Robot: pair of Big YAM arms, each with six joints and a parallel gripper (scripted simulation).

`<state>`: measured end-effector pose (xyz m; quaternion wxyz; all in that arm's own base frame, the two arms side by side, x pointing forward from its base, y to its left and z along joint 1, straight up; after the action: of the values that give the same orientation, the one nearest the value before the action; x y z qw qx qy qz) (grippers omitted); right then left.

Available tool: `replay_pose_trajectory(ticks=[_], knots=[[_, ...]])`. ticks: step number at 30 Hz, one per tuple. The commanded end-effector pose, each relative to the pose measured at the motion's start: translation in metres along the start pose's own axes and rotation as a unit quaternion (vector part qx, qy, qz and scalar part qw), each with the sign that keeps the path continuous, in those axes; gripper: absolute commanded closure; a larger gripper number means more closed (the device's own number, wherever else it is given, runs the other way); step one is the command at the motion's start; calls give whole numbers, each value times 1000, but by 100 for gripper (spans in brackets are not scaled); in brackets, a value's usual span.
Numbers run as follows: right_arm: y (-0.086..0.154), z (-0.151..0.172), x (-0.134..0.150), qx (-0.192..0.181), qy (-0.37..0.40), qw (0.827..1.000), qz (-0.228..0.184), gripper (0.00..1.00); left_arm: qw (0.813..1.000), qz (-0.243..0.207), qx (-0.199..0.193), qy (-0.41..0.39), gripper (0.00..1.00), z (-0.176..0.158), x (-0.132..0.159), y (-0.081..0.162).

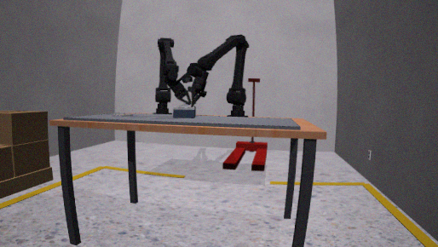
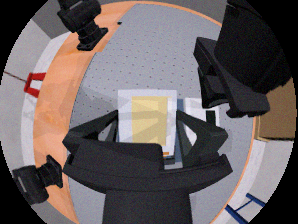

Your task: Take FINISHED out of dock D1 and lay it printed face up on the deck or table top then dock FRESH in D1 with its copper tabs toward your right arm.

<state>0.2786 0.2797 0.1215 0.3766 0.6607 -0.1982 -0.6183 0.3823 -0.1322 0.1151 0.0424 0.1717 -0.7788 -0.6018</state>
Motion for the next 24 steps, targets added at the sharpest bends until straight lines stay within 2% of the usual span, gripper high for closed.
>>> replay_pose_trajectory(ticks=[1,24], knots=[[-7,1,1,-5,-6,1000,1,100,997,57,-48,9,100,35,29,-48],[-7,0,0,-4,-4,1000,1,100,997,57,-48,9,100,35,29,-48]])
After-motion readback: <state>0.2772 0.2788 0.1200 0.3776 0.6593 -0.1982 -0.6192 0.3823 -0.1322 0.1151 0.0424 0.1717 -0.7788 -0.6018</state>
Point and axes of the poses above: on each arm, the point where the finger pads meet when closed, its own y axis back along the fingers, its own z axis across the jaws, x = y × z, the point moved 4 cm from there along y, back along the fingers, and after that the axes turned 4 degrees about -y, right-handed, at the moved point
